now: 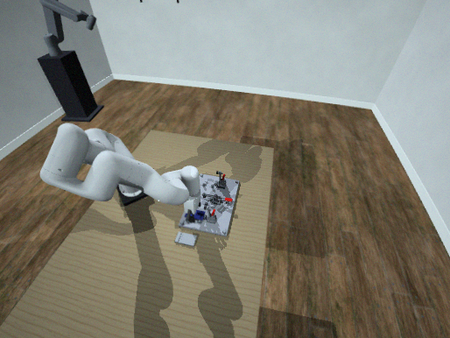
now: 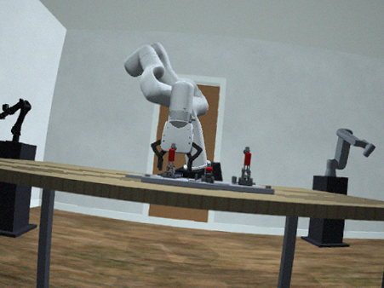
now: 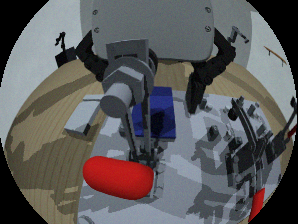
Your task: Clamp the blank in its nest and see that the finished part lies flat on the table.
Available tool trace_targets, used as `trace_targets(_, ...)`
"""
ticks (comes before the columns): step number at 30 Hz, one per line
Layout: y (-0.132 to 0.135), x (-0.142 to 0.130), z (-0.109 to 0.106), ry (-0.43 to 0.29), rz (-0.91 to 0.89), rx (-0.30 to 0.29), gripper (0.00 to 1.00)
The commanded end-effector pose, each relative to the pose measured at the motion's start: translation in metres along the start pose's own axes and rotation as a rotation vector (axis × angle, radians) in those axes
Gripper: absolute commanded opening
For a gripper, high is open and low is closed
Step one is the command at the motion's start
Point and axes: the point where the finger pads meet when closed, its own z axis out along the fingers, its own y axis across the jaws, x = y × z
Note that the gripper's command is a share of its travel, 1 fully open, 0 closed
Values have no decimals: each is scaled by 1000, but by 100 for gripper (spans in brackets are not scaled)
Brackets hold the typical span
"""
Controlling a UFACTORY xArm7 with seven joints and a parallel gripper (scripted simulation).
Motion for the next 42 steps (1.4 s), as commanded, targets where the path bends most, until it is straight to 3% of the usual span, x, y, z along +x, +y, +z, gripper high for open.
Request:
trace_targets(1, 0, 1, -1, 2, -1, 0, 99)
trace_targets(9, 0, 1, -7, 2, -1, 0, 99)
trace_targets(22, 0, 1, -53, 2, -1, 0, 99)
trace_targets(37, 0, 1, -61, 2, -1, 0, 99)
trace_targets(38, 0, 1, -61, 2, -1, 0, 0)
trace_targets(42, 0, 1, -61, 2, -1, 0, 0)
